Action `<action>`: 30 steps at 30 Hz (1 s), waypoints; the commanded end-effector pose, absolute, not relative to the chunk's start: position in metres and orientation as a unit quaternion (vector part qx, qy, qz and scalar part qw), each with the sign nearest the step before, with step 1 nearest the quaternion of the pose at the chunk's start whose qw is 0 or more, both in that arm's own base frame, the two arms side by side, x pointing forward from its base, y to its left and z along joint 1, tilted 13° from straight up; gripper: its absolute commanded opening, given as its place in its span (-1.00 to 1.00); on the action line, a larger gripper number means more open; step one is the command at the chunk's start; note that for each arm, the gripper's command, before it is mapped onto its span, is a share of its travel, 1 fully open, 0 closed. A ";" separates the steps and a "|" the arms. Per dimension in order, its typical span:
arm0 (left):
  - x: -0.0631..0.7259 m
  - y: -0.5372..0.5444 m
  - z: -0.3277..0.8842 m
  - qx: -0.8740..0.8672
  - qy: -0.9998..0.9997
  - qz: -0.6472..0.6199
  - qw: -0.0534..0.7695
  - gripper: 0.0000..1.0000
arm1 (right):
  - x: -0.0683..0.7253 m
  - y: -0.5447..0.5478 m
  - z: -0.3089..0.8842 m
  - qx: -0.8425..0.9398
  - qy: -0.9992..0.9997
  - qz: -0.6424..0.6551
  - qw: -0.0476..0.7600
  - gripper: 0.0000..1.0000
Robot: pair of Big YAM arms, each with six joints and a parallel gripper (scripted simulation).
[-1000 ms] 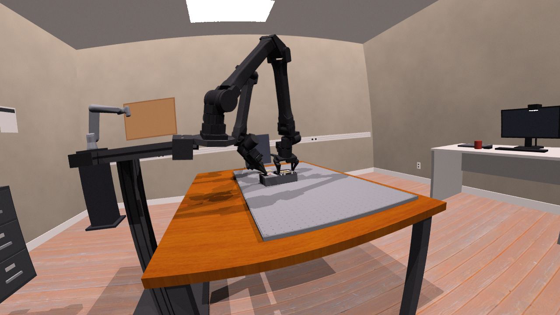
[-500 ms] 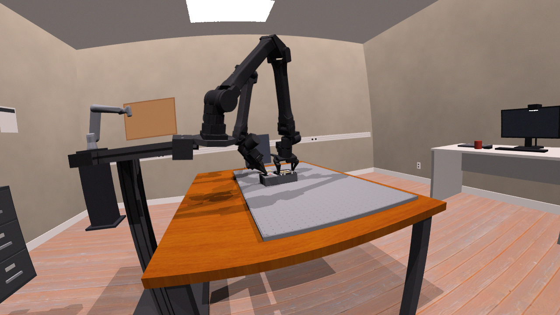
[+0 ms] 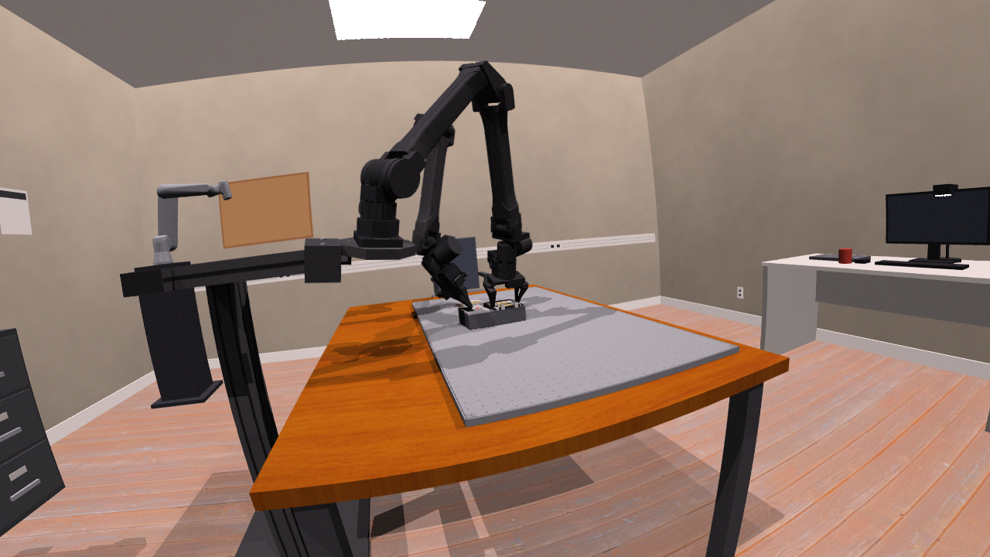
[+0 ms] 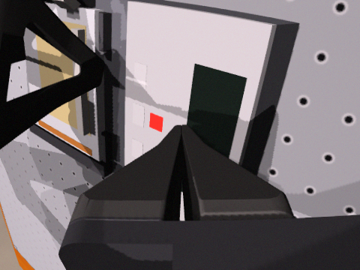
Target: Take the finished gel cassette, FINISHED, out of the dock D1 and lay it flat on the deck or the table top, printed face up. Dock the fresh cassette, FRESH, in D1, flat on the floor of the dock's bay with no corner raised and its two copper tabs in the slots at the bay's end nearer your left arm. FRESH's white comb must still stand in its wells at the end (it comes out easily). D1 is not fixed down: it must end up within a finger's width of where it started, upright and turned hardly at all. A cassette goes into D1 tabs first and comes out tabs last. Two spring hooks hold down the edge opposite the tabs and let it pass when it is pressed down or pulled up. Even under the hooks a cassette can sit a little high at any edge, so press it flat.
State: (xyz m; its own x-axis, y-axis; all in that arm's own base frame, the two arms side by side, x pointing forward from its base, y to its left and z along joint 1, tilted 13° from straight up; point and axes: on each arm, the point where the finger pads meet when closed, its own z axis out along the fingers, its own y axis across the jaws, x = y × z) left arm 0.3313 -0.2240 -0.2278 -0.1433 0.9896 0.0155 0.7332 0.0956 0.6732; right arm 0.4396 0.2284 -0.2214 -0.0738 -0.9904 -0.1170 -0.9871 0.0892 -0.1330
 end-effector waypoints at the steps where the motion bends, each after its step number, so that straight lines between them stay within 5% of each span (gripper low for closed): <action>1: 0.327 -0.217 -0.238 0.620 0.706 0.273 0.207 -1.00 | 0.443 0.232 -0.218 -0.675 0.731 -0.009 0.095 -1.00; 30: 0.329 -0.225 -0.225 0.620 0.706 0.273 0.207 -1.00 | 0.443 0.232 -0.218 -0.675 0.731 -0.009 0.095 -1.00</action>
State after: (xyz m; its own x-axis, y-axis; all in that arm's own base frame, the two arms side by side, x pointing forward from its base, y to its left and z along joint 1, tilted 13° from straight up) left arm 0.3302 -0.2244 -0.2280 -0.1388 0.9890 0.0511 0.7585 0.0730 0.6476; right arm 0.4396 0.2284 -0.2214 -0.0738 -0.9904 -0.1170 -0.9871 0.0892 -0.1330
